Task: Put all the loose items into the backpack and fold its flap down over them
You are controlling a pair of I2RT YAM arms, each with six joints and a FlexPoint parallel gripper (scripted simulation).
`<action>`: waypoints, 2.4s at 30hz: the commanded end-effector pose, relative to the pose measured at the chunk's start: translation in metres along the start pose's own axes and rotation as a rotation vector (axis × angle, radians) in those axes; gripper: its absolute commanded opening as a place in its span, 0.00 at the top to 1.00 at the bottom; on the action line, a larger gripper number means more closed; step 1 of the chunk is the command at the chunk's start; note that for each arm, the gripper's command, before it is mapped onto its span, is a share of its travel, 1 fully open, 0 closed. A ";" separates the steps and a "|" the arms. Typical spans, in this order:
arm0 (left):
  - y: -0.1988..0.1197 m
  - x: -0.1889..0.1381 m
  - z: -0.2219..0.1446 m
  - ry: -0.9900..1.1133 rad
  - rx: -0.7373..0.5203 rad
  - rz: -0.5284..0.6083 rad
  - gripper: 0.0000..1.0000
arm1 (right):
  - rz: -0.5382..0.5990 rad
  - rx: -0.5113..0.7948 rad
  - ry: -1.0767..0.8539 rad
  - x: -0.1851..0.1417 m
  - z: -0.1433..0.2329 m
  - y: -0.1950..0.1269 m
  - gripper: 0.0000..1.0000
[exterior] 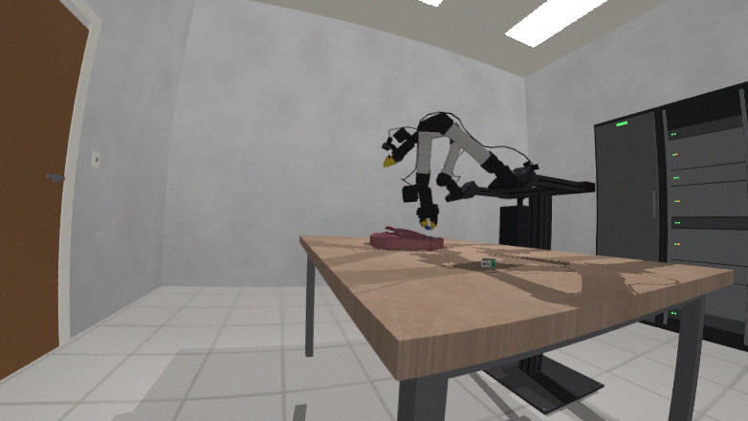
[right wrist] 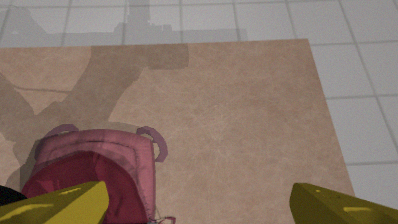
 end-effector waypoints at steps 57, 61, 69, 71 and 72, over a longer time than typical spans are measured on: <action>0.035 -0.021 0.025 0.018 0.049 -0.021 0.87 | -0.017 -0.002 -0.002 0.004 -0.001 -0.003 0.10; 0.041 -0.024 0.022 0.014 0.037 -0.018 0.87 | -0.017 -0.002 -0.002 0.004 -0.001 -0.003 0.10; 0.044 -0.027 0.023 0.013 0.038 -0.007 0.87 | -0.017 -0.002 -0.002 0.004 -0.001 -0.003 0.10; 0.045 -0.027 0.023 0.013 0.038 -0.009 0.87 | -0.017 -0.002 -0.002 0.004 -0.001 -0.003 0.10; 0.045 -0.027 0.023 0.013 0.038 -0.008 0.87 | -0.017 -0.002 -0.002 0.004 -0.001 -0.003 0.10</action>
Point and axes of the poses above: on each arm, the point where the finger pads meet when closed, its own y axis out along the fingers, its own z axis across the jaws, x = y × z, the point moved 7 cm from there along -y, back along the fingers, and after that the axes turned 12 degrees about -y, right-handed, at the moved point
